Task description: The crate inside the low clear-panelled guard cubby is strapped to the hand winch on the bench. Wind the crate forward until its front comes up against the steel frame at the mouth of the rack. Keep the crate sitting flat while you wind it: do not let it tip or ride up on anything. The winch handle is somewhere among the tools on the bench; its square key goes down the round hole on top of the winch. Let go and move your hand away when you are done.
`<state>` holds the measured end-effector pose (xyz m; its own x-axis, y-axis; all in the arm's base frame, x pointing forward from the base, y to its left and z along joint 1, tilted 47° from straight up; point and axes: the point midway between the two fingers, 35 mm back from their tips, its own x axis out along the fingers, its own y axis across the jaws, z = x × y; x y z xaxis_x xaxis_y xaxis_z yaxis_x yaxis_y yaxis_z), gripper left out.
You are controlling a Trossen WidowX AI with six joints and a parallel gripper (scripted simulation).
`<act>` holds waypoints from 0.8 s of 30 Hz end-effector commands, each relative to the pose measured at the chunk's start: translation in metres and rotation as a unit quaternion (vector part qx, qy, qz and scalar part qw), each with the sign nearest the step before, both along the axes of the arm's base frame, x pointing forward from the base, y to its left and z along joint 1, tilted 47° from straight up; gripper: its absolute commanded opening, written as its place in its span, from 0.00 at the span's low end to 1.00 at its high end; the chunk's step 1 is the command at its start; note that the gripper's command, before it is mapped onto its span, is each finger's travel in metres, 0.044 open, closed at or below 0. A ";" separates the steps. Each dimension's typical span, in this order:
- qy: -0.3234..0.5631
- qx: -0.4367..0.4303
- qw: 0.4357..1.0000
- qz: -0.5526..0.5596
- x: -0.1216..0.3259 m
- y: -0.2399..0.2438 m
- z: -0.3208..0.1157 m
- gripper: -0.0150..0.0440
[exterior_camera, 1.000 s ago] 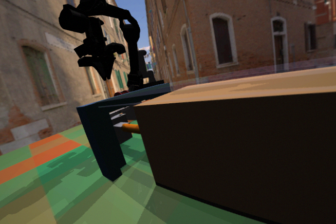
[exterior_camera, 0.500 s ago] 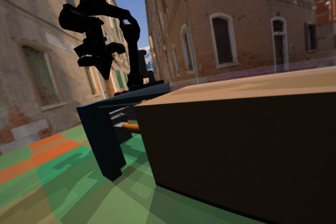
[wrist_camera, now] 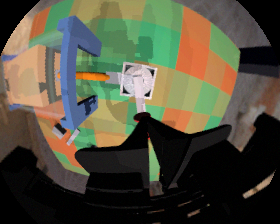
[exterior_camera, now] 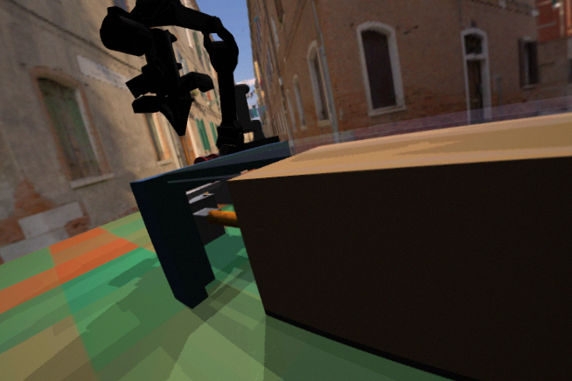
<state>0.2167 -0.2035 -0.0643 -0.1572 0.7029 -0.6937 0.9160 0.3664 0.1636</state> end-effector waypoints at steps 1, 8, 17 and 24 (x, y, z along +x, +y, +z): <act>0.000 -0.001 1.000 0.004 -0.001 0.000 0.000 0.25; 0.000 -0.001 1.000 0.004 -0.001 0.000 0.000 0.25; -0.001 -0.002 1.000 0.000 0.000 0.000 0.000 0.30; -0.050 -0.081 0.995 -0.001 -0.009 0.017 0.013 0.61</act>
<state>0.2127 -0.1946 -0.0554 -0.0997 0.6218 -0.7768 0.9041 0.3827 0.1902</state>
